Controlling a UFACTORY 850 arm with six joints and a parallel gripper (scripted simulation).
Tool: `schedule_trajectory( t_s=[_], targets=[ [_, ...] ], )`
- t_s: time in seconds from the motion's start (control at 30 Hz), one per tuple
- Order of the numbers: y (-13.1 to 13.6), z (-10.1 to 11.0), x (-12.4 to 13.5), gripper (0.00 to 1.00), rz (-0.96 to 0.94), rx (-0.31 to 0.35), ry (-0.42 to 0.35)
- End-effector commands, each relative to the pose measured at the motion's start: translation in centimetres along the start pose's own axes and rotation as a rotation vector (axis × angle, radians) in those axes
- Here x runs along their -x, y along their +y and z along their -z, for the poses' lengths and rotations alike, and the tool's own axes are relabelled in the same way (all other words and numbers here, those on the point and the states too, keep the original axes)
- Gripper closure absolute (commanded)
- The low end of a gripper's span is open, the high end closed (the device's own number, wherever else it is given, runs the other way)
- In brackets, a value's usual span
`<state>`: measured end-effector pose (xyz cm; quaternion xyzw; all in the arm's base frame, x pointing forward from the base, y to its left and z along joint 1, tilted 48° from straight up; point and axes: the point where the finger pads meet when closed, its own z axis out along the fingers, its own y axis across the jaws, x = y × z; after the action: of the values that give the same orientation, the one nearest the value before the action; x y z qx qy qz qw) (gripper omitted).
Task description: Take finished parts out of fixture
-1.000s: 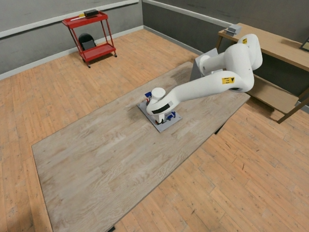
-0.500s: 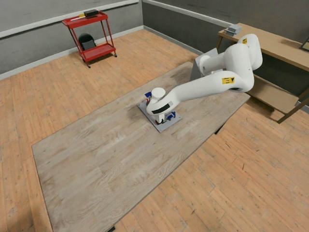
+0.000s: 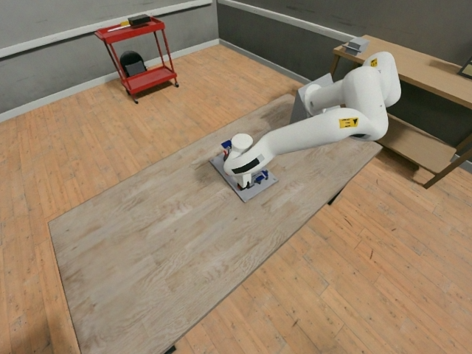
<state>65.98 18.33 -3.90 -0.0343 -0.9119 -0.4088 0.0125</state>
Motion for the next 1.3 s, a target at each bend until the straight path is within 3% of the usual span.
schedule_trajectory(
  t_s=[0.0,1.27],
  targets=[
    [0.0,0.1,0.1,1.0,0.0,-0.001,-0.002],
    [0.0,1.4,-0.5,1.0,0.0,-0.001,-0.002]
  ],
)
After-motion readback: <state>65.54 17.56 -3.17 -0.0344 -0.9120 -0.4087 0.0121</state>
